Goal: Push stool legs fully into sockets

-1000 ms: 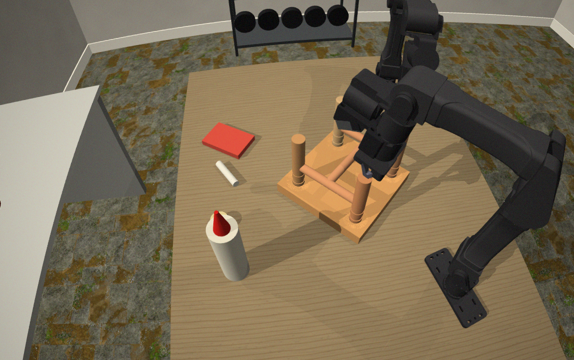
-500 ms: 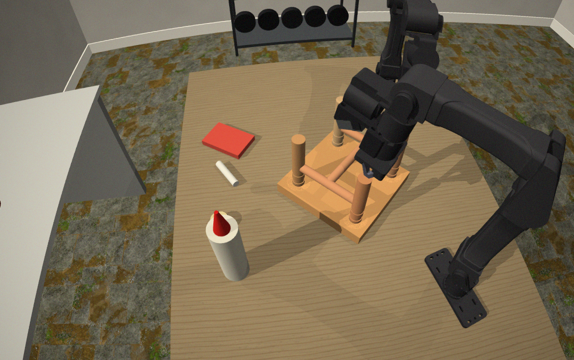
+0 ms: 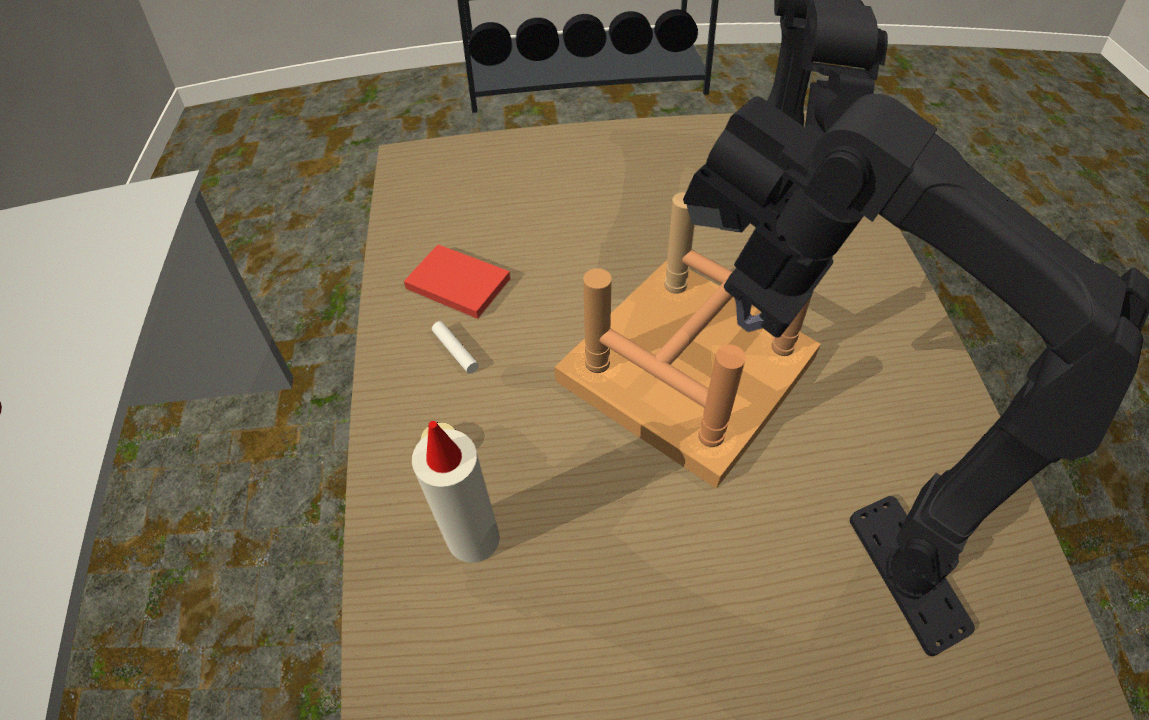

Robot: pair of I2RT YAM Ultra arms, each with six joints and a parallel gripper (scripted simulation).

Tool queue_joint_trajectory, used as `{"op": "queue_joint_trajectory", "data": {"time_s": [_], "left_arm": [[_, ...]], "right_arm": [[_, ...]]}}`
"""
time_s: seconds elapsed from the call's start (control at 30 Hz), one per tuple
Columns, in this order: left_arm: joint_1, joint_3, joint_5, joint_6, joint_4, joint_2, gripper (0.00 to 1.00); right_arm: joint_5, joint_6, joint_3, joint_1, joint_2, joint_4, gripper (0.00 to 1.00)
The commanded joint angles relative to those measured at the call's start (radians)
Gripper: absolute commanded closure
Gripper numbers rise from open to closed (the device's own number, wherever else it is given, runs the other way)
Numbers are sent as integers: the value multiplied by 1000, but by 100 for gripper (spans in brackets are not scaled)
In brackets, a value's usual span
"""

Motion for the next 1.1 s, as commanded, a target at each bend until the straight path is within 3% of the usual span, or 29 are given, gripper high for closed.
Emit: {"op": "queue_joint_trajectory", "data": {"time_s": [0.0, 0.03, 0.47, 0.63, 0.73, 0.77, 0.87, 1.07], "left_arm": [[-11, 29, 1, -5, -25, -7, 100], [-12, 9, 1, -5, -26, 1, 100], [-5, -3, 1, -5, -26, -25, 100], [-5, -2, 1, -5, -26, -22, 100], [-5, -2, 1, -5, -26, -22, 100], [-5, -2, 1, -5, -26, -22, 100], [-5, -2, 1, -5, -26, -22, 100], [-5, -2, 1, -5, -26, -22, 100]], "right_arm": [[-2, -5, -9, -8, -26, 20, 100], [-2, -5, 50, -8, 15, -34, 100], [-2, -5, 77, -8, -2, -48, 100], [-2, -5, 212, -8, 37, -184, 100], [-2, -5, 218, -8, 35, -144, 100], [-2, -4, 267, -3, 54, -228, 100], [-2, -5, 340, -8, 76, -274, 100], [-2, -5, 261, -8, 38, -214, 100]]}}
